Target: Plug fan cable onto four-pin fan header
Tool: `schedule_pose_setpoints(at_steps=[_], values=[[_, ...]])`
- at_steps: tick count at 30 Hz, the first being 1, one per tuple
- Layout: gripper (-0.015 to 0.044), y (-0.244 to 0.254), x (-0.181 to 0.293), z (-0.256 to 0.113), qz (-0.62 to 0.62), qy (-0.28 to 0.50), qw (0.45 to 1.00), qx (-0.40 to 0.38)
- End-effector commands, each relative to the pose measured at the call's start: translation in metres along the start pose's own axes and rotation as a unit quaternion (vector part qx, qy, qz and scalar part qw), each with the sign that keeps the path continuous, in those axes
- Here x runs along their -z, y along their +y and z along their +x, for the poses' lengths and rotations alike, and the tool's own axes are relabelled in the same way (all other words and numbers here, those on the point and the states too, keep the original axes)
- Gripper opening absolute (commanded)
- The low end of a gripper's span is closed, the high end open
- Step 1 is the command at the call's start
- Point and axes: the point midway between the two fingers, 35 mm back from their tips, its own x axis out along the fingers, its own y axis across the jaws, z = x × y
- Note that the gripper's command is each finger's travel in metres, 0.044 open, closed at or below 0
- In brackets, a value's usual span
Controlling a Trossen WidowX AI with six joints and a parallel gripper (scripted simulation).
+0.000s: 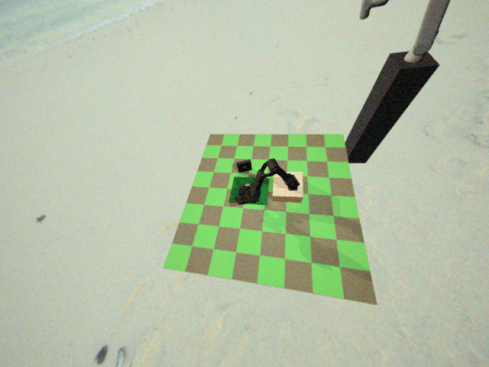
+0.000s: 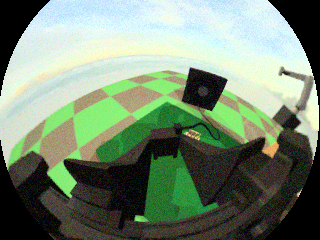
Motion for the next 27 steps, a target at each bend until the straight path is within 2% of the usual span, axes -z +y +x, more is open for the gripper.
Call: schedule_pose_setpoints(at_steps=[1,27], values=[[0.0,-0.004,0.002,-0.003,0.002,-0.02,1.0,0.004],[0.0,-0.02,0.002,-0.03,0.041,-0.139,0.989,0.012]])
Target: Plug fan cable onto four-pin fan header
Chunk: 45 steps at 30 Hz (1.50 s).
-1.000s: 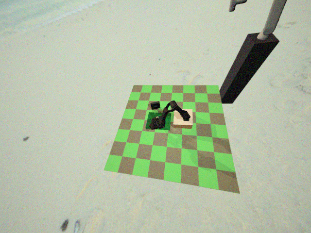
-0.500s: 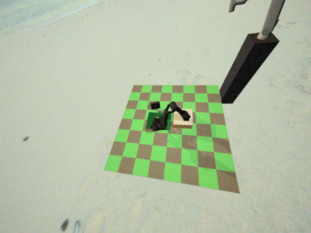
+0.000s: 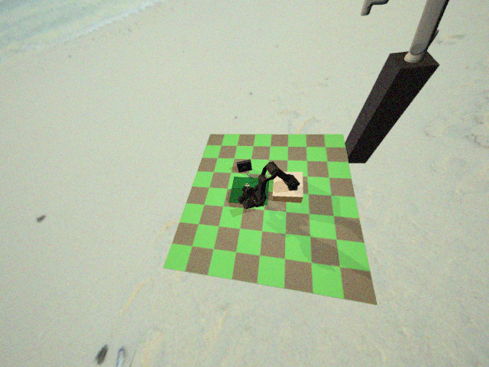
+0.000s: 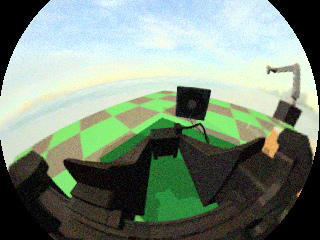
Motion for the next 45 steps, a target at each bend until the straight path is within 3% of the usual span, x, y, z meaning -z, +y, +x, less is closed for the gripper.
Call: schedule_pose_setpoints(at_steps=[1,45], values=[[0.0,-0.006,0.0,-0.004,0.004,-0.019,1.0,0.004],[0.0,-0.009,-0.002,-0.007,0.01,-0.03,0.999,0.004]])
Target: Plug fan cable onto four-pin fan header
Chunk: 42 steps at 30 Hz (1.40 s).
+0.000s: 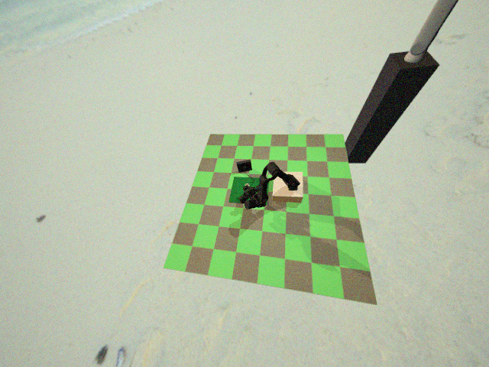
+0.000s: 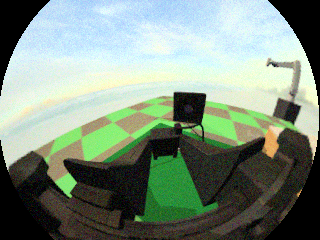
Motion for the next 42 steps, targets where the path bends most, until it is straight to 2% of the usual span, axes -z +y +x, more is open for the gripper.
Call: schedule_pose_setpoints(at_steps=[1,42], values=[[0.0,-0.002,0.005,0.001,-0.004,0.001,1.0,0.0],[0.0,-0.003,0.034,0.007,-0.005,0.001,1.0,0.0]])
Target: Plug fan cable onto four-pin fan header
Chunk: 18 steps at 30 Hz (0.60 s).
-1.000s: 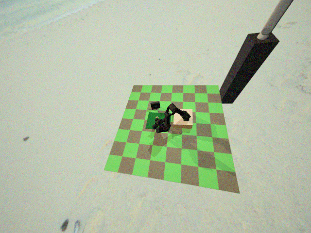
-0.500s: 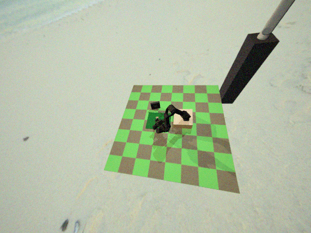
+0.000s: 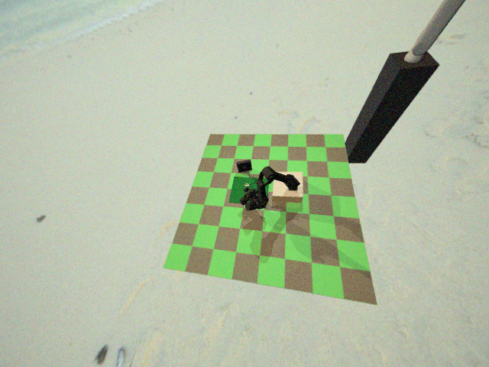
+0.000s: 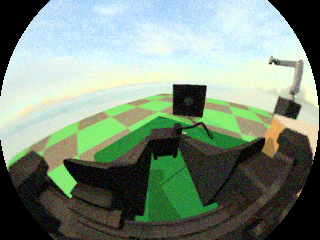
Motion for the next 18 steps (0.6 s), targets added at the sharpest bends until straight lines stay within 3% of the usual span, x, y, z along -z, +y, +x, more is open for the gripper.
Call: schedule_pose_setpoints(at_steps=[1,18], values=[[0.0,0.0,0.005,0.001,-0.002,0.001,1.0,-0.001],[0.0,0.0,0.017,0.003,-0.003,0.001,1.0,-0.001]])
